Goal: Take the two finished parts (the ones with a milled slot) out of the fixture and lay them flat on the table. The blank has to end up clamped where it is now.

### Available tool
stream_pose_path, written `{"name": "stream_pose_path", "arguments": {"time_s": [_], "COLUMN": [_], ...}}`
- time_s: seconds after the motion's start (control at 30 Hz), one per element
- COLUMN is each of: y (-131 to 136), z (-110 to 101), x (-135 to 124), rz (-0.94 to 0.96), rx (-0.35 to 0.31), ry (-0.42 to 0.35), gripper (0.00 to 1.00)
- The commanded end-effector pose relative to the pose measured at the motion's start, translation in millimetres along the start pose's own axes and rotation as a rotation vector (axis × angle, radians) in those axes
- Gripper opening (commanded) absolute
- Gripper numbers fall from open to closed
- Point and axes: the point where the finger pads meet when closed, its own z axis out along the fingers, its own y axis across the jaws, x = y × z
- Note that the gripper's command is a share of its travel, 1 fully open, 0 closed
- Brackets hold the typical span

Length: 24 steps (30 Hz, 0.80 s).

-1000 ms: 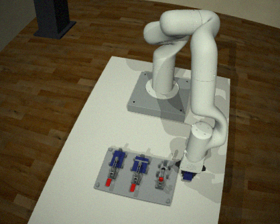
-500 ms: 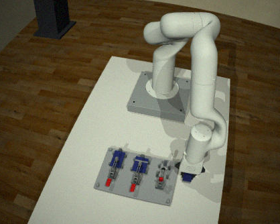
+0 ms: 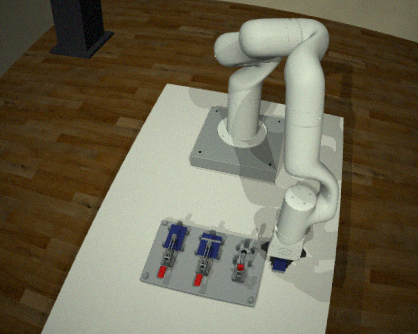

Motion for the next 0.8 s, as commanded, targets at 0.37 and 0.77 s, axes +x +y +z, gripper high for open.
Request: {"name": "stream_pose_path", "arguments": {"time_s": [0.37,0.77], "y": [0.4,0.4], "z": [-0.8,1.3], "x": [-0.9,-1.0], "rz": [0.000,0.000], "rx": [-0.001,-0.001], "ry": [-0.002,-0.002], "gripper": [0.00,0.00]}}
